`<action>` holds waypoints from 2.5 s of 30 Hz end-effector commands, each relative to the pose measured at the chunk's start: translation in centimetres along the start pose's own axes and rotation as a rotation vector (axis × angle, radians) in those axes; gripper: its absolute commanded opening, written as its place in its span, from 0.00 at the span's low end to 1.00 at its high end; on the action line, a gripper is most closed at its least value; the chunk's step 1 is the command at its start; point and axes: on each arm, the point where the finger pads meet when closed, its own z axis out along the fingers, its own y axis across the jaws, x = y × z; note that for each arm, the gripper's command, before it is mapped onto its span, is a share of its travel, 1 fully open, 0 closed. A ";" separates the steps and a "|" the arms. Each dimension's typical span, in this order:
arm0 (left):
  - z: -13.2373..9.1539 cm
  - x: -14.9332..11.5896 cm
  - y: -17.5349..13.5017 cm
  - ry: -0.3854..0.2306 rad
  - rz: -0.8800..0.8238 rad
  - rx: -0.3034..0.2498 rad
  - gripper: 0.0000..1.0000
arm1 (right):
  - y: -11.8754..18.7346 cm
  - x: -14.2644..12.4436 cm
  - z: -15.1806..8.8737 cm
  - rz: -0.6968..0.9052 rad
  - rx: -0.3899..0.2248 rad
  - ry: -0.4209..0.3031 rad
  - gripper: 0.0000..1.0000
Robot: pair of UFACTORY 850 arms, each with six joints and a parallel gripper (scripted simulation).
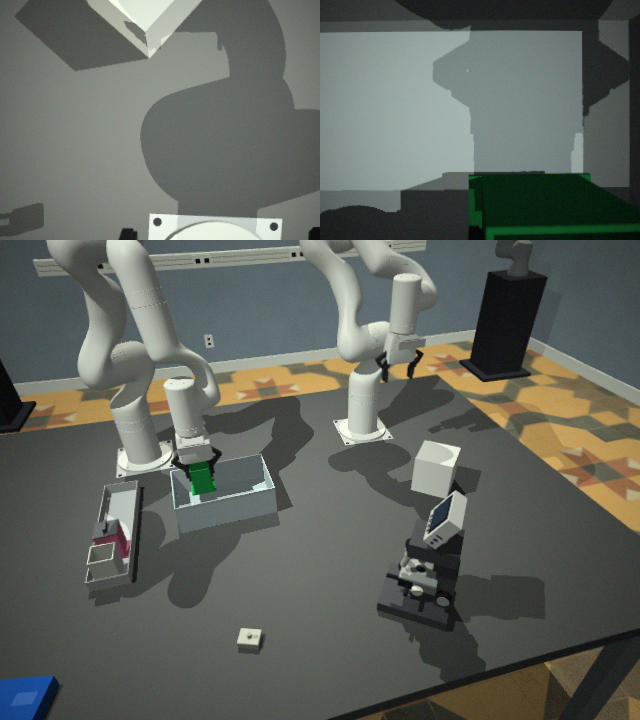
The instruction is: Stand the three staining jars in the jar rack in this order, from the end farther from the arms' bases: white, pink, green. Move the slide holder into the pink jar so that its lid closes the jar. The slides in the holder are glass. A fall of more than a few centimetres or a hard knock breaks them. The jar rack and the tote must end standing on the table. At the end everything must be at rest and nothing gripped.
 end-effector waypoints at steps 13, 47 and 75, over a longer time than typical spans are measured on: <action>-0.1 0.1 0.0 0.001 0.000 0.000 1.00 | 0.0 0.1 -2.3 0.000 0.001 0.001 0.00; -0.1 0.1 0.0 0.001 0.000 0.000 1.00 | 0.0 0.1 -7.3 0.000 0.001 0.002 0.00; -0.1 0.1 0.0 0.001 0.000 0.000 1.00 | 0.9 0.3 -8.4 0.057 0.001 0.001 0.00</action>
